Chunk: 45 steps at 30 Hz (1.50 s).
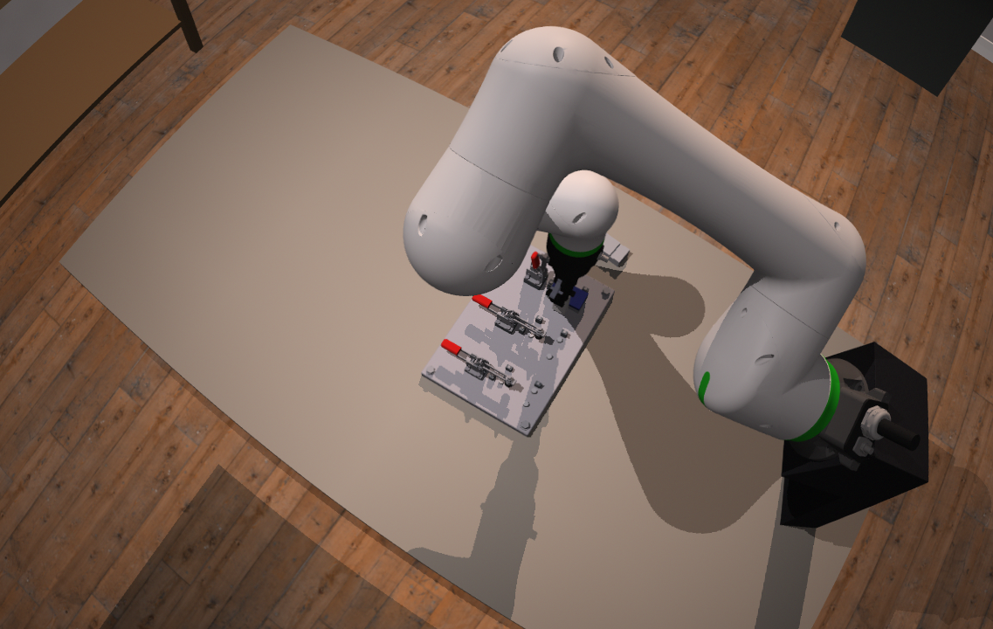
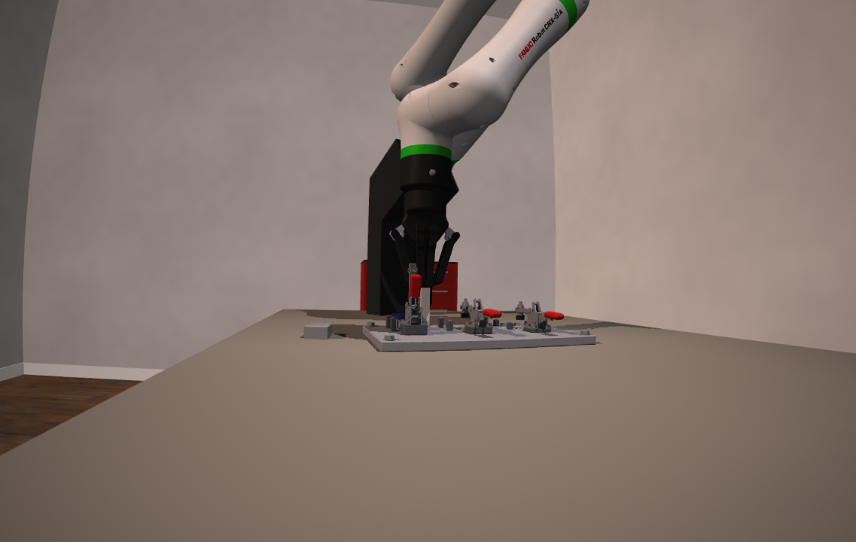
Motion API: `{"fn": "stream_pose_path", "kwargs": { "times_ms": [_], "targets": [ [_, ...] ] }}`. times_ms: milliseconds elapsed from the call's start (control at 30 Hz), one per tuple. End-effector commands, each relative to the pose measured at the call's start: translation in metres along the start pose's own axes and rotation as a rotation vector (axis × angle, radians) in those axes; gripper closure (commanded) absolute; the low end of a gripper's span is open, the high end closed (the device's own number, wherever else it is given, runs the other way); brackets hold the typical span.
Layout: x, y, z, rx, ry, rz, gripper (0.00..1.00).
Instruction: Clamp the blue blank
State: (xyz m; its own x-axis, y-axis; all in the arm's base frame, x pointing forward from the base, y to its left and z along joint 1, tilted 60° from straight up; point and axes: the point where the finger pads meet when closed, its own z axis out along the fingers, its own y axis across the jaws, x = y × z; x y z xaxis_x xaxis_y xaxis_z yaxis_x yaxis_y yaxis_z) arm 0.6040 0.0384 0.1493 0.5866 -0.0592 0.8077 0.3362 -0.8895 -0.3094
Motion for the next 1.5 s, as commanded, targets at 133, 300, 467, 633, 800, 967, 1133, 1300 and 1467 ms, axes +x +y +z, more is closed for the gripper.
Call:
{"fn": "stream_pose_path", "kwargs": {
  "times_ms": [133,300,467,633,800,967,1133,1300,1467],
  "targets": [
    [0.0001,0.0006,-0.0001,0.000,0.000,0.000,1.00],
    [0.0001,0.0041,-0.0002,0.000,0.000,0.000,1.00],
    [0.0001,0.0042,-0.0002,0.000,0.000,0.000,1.00],
    [0.0001,0.0042,-0.0002,0.000,0.000,0.000,1.00],
    [0.0001,0.0055,-0.0002,0.000,0.000,0.000,1.00],
    [0.0001,0.0067,-0.0002,0.000,0.000,0.000,1.00],
    [0.0001,0.0067,-0.0002,0.000,0.000,0.000,1.00],
    [0.0001,0.0067,-0.0002,0.000,0.000,0.000,1.00],
    [0.0001,0.0002,-0.0002,0.000,0.000,0.000,1.00]
  ]
}}
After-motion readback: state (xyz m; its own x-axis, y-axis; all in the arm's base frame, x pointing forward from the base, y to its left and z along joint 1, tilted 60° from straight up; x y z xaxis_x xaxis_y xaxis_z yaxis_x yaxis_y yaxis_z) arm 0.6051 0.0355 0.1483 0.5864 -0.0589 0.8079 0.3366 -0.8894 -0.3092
